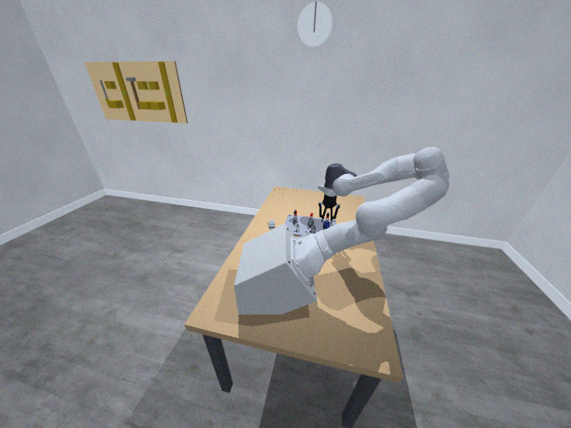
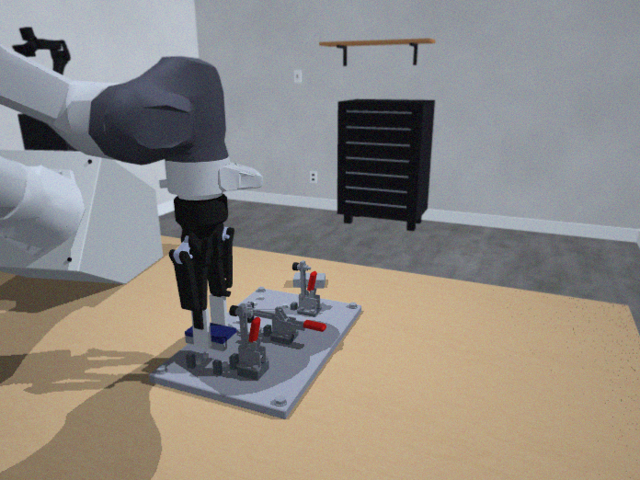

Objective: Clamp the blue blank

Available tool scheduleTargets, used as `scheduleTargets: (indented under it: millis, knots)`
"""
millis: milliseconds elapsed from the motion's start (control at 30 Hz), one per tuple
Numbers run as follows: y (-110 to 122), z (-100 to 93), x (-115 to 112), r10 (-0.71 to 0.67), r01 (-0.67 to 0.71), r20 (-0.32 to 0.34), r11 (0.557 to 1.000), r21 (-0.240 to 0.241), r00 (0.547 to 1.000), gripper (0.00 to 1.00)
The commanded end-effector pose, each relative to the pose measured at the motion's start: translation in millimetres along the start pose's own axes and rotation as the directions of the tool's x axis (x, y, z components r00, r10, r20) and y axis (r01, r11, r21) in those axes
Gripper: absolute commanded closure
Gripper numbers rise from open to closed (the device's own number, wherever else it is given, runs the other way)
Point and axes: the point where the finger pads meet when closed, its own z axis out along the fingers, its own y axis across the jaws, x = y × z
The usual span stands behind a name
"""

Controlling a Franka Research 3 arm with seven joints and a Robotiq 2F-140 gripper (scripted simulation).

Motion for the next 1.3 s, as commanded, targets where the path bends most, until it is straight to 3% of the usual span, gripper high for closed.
scheduleTargets:
  millis: [0,700,1267]
  knots:
    - [-1,-0.1,2,0.002,-0.002,-0.005,1.000,0.003,1.000,1.00]
    - [-1,0.8,2,-0.002,0.002,-0.005,1.000,0.003,1.000,1.00]
    - [-1,15.8,2,-0.002,0.002,-0.005,1.000,0.003,1.000,1.00]
